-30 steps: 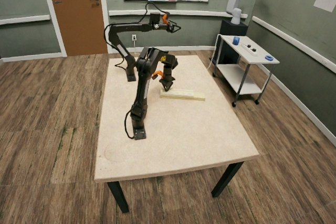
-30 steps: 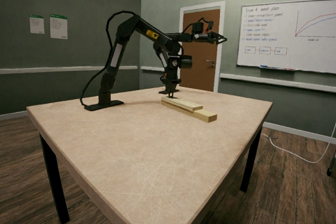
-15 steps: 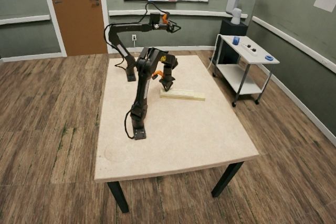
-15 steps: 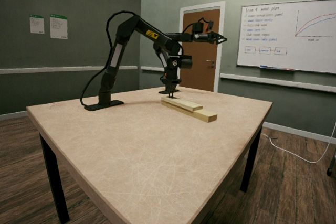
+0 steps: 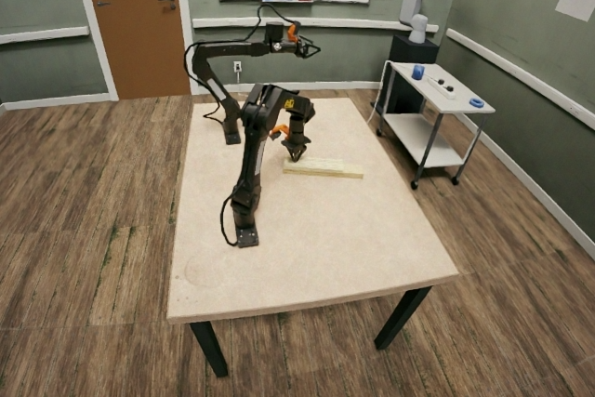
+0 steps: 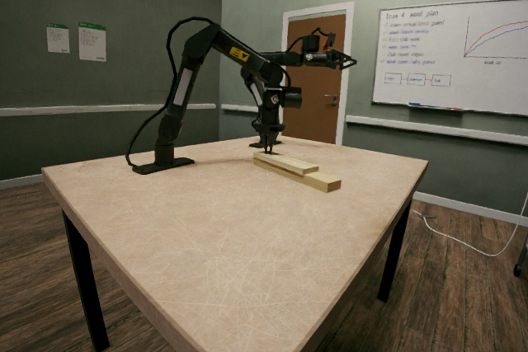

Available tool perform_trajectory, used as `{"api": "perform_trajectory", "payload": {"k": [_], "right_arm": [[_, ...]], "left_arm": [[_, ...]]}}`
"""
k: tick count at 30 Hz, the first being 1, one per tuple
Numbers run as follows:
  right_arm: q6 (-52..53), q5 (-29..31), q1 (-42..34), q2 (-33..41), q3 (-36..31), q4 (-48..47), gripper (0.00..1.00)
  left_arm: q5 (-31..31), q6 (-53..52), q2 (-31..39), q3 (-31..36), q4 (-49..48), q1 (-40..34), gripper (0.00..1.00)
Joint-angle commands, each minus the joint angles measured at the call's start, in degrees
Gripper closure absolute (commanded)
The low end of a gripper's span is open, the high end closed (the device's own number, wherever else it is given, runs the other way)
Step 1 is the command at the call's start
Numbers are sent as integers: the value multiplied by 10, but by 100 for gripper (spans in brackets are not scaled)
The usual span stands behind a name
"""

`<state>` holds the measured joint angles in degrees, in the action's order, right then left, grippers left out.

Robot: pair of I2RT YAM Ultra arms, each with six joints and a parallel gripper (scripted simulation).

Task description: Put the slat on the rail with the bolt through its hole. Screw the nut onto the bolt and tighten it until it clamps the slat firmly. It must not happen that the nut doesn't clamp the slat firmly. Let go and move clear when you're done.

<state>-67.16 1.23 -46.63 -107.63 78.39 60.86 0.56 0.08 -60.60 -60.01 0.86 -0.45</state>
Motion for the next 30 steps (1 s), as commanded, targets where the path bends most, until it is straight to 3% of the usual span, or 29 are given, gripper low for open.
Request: {"api": "perform_trajectory", "payload": {"k": [1, 30], "right_arm": [[72, -11, 1, 6, -2, 12, 89], [657, -16, 7, 12, -9, 8, 89]], "left_arm": [[0, 0, 1, -3, -3, 0, 0], [0, 0, 1, -3, -3, 0, 0]]}}
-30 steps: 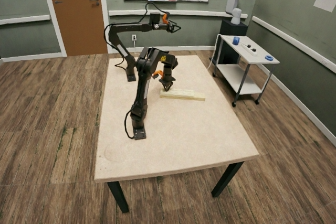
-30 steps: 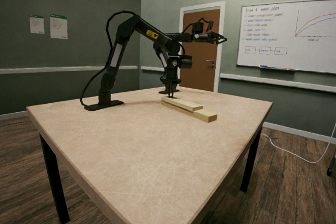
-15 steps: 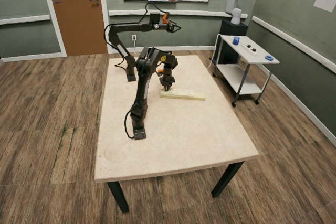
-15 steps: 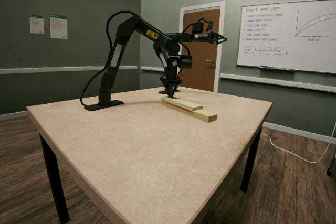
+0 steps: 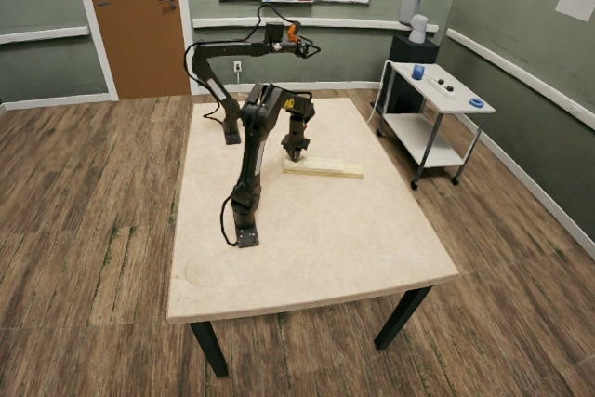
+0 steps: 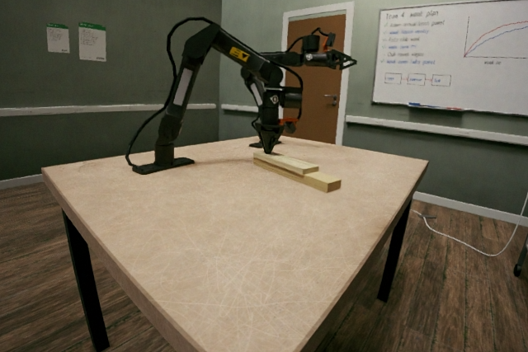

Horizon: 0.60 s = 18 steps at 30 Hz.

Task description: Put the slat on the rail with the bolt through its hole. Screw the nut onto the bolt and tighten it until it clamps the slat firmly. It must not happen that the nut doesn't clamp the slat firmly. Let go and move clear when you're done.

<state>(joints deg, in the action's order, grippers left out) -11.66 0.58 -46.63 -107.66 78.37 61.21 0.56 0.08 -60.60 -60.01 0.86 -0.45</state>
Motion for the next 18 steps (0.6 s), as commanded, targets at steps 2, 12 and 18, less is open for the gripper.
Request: {"api": "perform_trajectory", "payload": {"k": [2, 12, 18], "right_arm": [[148, -9, 7, 13, -9, 4, 89], [331, -6, 7, 14, -11, 1, 89], [295, -3, 1, 7, -2, -1, 89]], "left_arm": [[0, 0, 1, -3, -3, 0, 0], [0, 0, 1, -3, -3, 0, 0], [0, 0, 1, -3, -3, 0, 0]]}}
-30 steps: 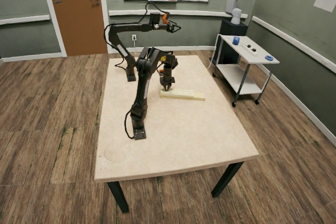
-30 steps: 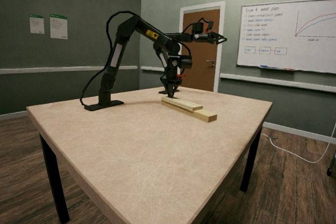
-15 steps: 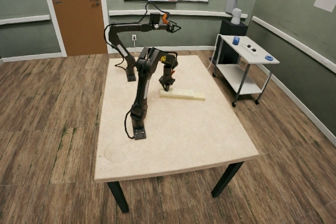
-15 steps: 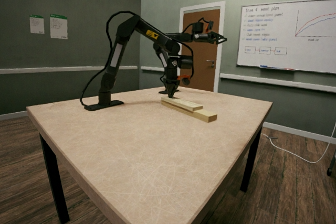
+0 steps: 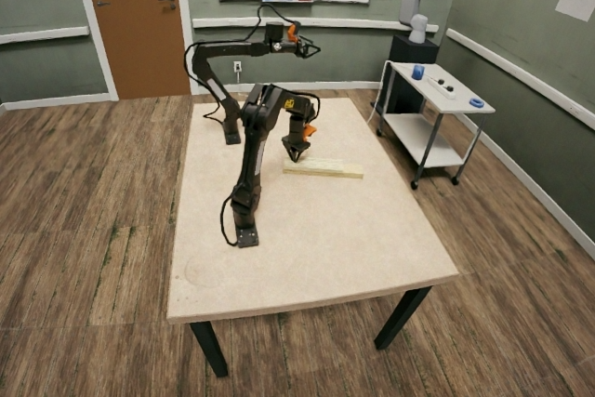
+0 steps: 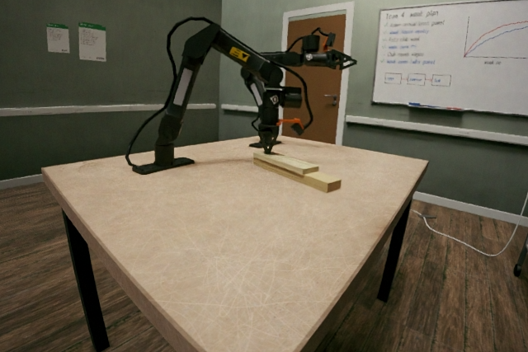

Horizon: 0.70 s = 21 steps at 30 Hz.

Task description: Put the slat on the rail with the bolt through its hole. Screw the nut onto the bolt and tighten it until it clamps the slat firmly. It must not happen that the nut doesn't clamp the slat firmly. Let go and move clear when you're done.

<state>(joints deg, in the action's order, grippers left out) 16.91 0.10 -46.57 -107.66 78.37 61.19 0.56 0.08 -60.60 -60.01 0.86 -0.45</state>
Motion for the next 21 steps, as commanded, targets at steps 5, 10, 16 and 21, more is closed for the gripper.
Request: {"api": "perform_trajectory", "payload": {"k": [5, 10, 16, 21], "right_arm": [[-29, 1, 0, 4, 2, -1, 89], [-38, 1, 0, 4, 3, -1, 89], [-38, 0, 0, 4, 3, -1, 89], [-34, 0, 0, 4, 3, 0, 89]], "left_arm": [[0, 0, 1, -3, -3, 0, 0], [0, 0, 1, -3, -3, 0, 0], [0, 0, 1, -3, -3, 0, 0], [0, 0, 1, -3, -3, 0, 0]]}}
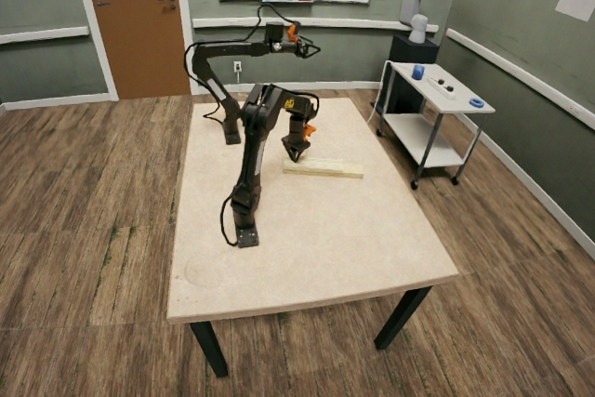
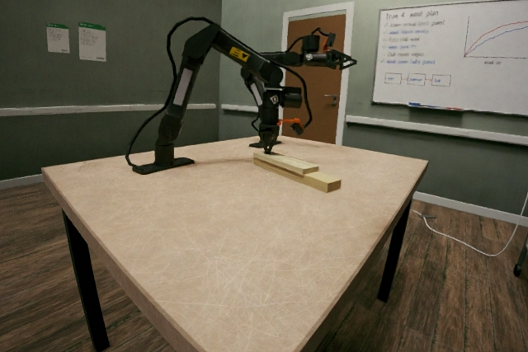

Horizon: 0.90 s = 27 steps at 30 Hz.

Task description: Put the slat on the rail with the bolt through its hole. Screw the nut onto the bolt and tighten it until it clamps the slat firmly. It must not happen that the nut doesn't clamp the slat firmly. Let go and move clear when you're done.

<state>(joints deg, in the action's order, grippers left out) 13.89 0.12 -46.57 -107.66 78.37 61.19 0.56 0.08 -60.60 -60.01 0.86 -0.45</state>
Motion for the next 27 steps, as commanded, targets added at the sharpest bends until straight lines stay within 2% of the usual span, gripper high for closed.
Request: {"api": "perform_trajectory", "payload": {"k": [1, 11, 13, 27], "right_arm": [[-4, 0, 0, 4, 3, 0, 89], [-4, 0, 0, 4, 3, 0, 89], [0, 0, 0, 3, 2, 0, 66], [0, -1, 0, 12, 19, 19, 66]], "left_arm": [[0, 0, 1, -3, -3, 0, 0], [0, 0, 1, -3, -3, 0, 0], [0, 0, 1, -3, -3, 0, 0], [0, 0, 1, -3, -3, 0, 0]]}}
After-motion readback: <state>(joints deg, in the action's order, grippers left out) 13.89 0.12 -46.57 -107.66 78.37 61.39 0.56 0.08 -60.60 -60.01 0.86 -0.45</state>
